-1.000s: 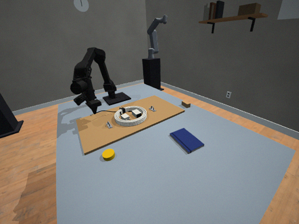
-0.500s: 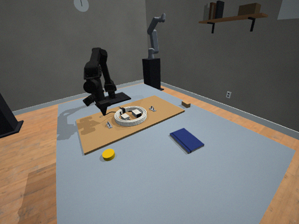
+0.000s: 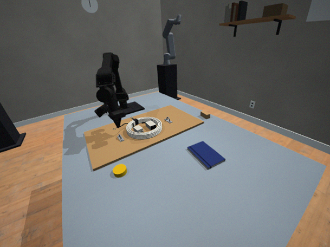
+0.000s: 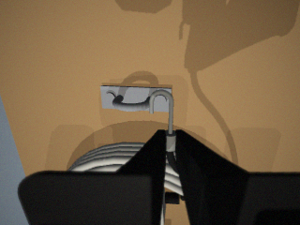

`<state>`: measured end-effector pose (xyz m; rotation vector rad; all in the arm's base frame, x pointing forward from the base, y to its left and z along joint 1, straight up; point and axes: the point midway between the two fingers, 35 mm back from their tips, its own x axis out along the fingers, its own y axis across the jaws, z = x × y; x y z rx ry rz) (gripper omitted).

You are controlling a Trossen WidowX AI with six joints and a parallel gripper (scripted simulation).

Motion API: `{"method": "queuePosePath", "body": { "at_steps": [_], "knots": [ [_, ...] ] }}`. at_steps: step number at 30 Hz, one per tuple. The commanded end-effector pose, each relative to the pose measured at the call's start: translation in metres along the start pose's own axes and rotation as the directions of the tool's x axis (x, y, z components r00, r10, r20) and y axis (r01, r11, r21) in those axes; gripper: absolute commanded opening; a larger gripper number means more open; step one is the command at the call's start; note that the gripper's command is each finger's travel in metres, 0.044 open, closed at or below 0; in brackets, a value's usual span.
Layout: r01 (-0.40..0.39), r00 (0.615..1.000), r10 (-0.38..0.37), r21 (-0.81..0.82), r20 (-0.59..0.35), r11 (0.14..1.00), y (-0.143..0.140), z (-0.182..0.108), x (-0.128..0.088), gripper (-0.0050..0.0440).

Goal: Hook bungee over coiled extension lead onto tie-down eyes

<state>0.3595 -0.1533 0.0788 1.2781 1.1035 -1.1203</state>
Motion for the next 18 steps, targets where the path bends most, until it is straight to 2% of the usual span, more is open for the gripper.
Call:
{"method": "queuePosePath", "body": {
  "at_steps": [1, 18],
  "knots": [
    [-0.028, 1.0, 0.028, -0.002, 0.013, 1.0, 0.003, 0.003, -0.01, -0.005],
    [-0.028, 1.0, 0.028, 0.001, 0.013, 1.0, 0.001, 0.002, 0.006, -0.005]
  ]
}}
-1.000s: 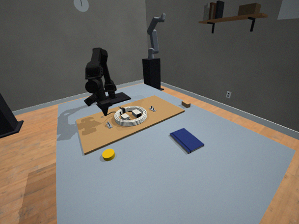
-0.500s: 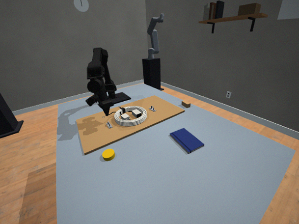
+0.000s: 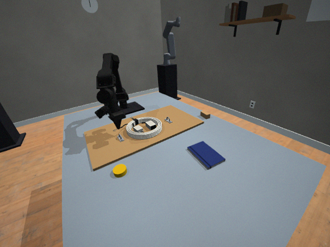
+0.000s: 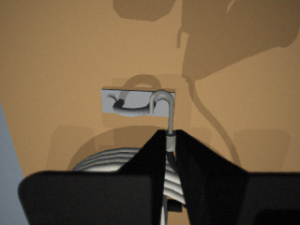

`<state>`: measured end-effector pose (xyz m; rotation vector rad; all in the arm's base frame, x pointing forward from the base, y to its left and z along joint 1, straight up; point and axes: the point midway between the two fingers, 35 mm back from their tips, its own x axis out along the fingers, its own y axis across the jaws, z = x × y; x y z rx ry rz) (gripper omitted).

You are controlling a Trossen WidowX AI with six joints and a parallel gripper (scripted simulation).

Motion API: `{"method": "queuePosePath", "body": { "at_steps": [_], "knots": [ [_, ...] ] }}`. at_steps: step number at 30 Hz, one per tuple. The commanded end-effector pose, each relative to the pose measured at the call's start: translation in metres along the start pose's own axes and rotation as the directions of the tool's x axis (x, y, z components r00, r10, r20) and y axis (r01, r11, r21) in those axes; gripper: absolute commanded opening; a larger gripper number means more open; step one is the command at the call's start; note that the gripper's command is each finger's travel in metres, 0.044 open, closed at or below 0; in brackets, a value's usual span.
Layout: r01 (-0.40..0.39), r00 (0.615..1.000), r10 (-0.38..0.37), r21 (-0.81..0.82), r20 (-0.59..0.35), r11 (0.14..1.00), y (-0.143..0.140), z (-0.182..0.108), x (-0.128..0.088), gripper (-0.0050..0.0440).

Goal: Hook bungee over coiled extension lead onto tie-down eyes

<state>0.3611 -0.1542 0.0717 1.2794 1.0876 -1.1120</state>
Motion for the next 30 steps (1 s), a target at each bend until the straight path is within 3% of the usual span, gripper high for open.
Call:
{"method": "queuePosePath", "body": {
  "at_steps": [1, 22, 30],
  "knots": [
    [-0.012, 1.0, 0.012, 0.002, 0.006, 1.0, 0.0, 0.001, 0.0, -0.005],
    [-0.012, 1.0, 0.012, 0.008, 0.007, 1.0, -0.006, -0.002, 0.028, -0.005],
    [-0.036, 0.999, 0.036, 0.005, 0.016, 0.999, -0.001, 0.001, 0.016, -0.005]
  ]
}}
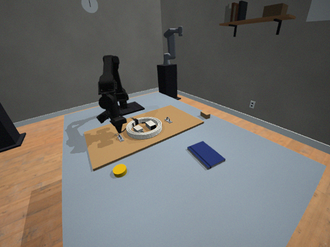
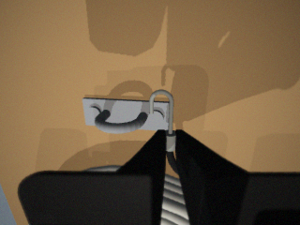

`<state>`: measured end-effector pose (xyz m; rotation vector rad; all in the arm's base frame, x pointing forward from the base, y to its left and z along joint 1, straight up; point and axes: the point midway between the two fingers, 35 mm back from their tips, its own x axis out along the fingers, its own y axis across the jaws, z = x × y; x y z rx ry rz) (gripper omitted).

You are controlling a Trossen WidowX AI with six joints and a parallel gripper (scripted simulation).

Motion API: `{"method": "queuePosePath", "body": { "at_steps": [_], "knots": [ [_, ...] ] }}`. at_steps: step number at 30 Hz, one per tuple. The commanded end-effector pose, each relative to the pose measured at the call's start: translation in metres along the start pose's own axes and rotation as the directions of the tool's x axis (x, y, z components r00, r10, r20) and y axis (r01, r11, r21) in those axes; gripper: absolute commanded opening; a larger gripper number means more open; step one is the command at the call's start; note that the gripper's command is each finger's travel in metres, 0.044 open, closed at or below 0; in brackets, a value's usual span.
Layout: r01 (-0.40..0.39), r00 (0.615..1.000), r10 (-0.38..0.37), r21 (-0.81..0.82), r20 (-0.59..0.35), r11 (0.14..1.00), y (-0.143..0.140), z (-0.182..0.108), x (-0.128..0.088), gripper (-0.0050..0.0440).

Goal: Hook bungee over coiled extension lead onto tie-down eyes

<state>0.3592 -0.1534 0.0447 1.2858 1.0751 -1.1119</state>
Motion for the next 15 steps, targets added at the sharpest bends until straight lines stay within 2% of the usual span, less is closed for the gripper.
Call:
{"method": "queuePosePath", "body": {
  "at_steps": [1, 15],
  "knots": [
    [-0.03, 0.999, 0.03, -0.002, 0.013, 1.0, 0.0061, 0.0019, -0.0115, -0.005],
    [-0.03, 0.999, 0.03, -0.003, 0.012, 1.0, 0.0079, 0.0017, -0.011, -0.005]
  ]
}}
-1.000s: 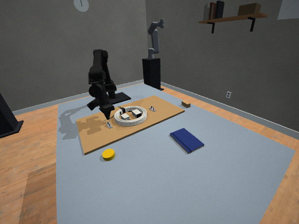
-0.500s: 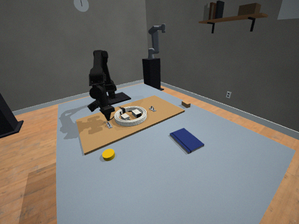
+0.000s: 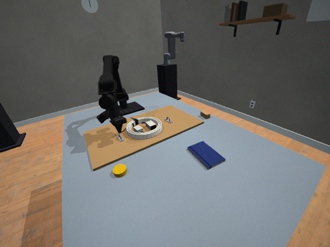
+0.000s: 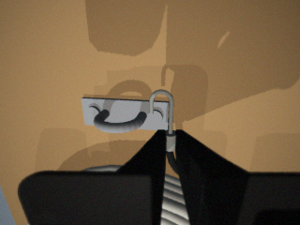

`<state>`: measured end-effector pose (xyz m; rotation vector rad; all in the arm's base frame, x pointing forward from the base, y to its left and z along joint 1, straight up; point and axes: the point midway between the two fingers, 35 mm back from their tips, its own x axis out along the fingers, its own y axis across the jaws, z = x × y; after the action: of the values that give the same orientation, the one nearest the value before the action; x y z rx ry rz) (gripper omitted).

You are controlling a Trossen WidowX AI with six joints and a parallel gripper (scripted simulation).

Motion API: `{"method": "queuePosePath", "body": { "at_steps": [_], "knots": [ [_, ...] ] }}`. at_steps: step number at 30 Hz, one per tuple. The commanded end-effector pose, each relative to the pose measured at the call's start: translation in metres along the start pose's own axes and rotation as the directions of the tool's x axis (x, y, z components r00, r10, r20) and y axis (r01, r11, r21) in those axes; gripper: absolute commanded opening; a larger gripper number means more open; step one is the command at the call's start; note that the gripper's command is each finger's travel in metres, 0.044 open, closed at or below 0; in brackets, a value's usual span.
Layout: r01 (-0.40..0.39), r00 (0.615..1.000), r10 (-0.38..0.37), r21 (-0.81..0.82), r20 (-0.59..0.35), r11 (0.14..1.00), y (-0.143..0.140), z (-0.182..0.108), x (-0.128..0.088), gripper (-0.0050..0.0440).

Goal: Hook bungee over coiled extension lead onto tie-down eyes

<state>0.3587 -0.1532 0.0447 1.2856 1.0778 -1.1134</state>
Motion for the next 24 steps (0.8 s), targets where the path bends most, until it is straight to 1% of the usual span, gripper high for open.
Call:
{"method": "queuePosePath", "body": {
  "at_steps": [1, 20, 24],
  "knots": [
    [-0.032, 0.999, 0.032, -0.003, 0.014, 0.999, 0.0088, 0.0019, -0.0108, -0.005],
    [-0.033, 0.999, 0.033, -0.003, 0.013, 0.999, 0.0154, 0.0002, -0.0034, -0.005],
    [-0.036, 0.999, 0.036, -0.004, 0.014, 0.999, 0.0142, 0.0004, -0.0059, -0.005]
  ]
}}
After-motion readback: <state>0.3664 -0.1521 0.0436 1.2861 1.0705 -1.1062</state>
